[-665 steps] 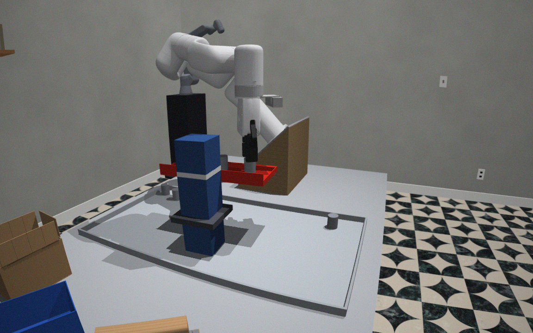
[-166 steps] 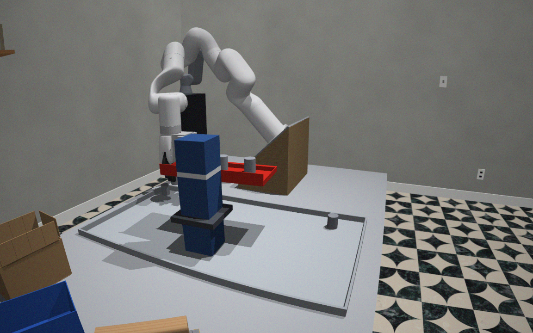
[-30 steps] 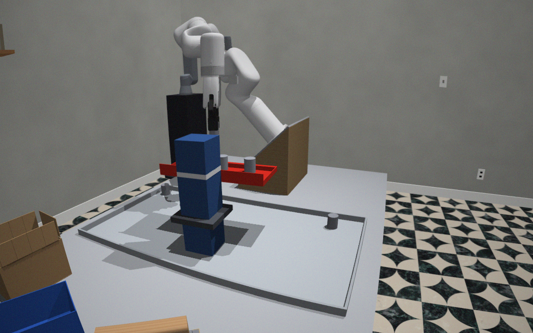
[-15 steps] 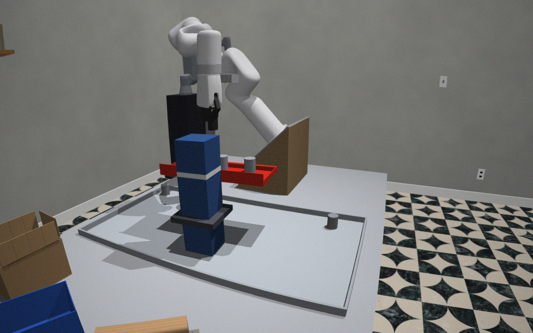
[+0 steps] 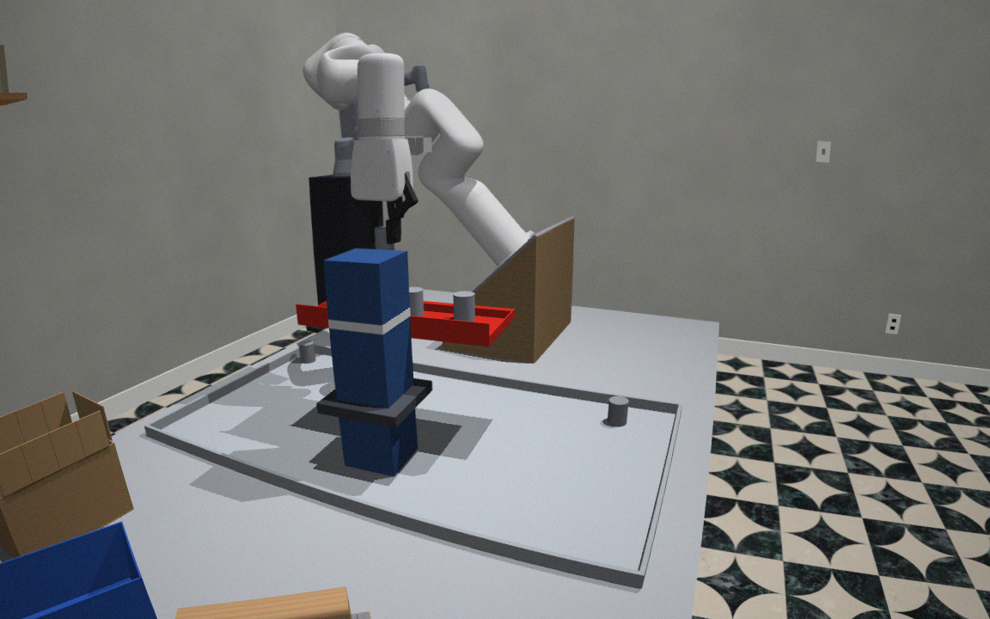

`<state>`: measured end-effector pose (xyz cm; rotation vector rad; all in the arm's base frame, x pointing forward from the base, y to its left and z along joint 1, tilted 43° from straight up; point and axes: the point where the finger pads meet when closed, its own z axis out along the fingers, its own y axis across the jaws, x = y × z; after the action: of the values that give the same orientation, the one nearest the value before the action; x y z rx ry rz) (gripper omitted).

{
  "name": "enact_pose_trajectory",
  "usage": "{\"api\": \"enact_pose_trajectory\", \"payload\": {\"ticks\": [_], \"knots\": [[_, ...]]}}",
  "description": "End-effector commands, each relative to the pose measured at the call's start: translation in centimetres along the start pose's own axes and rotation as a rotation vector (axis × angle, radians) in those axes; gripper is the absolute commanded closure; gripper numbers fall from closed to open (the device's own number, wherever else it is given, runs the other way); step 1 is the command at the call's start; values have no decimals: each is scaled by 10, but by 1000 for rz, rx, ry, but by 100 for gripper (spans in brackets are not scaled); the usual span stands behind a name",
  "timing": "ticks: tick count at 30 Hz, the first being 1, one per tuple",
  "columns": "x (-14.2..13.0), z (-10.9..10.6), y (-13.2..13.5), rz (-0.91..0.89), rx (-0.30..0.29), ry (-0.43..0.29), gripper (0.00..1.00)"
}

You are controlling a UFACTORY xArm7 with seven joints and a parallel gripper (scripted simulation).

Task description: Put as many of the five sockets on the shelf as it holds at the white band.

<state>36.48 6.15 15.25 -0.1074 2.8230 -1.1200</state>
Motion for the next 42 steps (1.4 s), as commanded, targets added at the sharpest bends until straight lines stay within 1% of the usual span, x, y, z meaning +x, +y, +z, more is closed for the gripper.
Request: {"api": "enact_pose_trajectory", "payload": {"ticks": [1, 3, 4, 5, 6, 8, 9, 10, 11, 12, 13, 16, 18, 19, 20, 21, 22, 23, 24, 25, 26, 27, 29, 30, 31, 33, 37, 42], "knots": [[-11, -2, 2, -223, -8, 2, 100], [-11, -2, 2, -223, -8, 2, 100], [-16, -1, 3, -310, -8, 2, 100], [-16, -1, 3, -310, -8, 2, 100], [-20, -1, 4, -395, -8, 2, 100], [-20, -1, 4, -395, -8, 2, 100], [-24, -1, 5, -479, -9, 2, 100], [-24, -1, 5, -479, -9, 2, 100], [-28, 0, 5, -561, -9, 2, 100], [-28, 0, 5, -561, -9, 2, 100], [-32, 0, 6, -640, -9, 2, 100], [-32, 0, 6, -640, -9, 2, 100], [-39, 2, 7, -790, -9, 2, 100], [-39, 2, 7, -790, -9, 2, 100], [-43, 2, 8, -861, -8, 2, 100], [-43, 2, 8, -861, -8, 2, 100], [-46, 3, 8, -928, -8, 2, 100], [-46, 3, 8, -928, -8, 2, 100], [-49, 4, 9, -991, -8, 2, 100], [-49, 4, 9, -991, -8, 2, 100], [-52, 5, 10, -1050, -8, 3, 100], [-52, 5, 10, -1050, -8, 3, 100], [-57, 6, 10, -1156, -9, 3, 100], [-57, 6, 10, -1156, -9, 3, 100], [-60, 7, 11, -1202, -9, 4, 100], [-60, 7, 11, -1202, -9, 4, 100], [-66, 9, 12, -1343, -9, 5, 100], [-71, 11, 13, -1427, -9, 6, 100]]}}
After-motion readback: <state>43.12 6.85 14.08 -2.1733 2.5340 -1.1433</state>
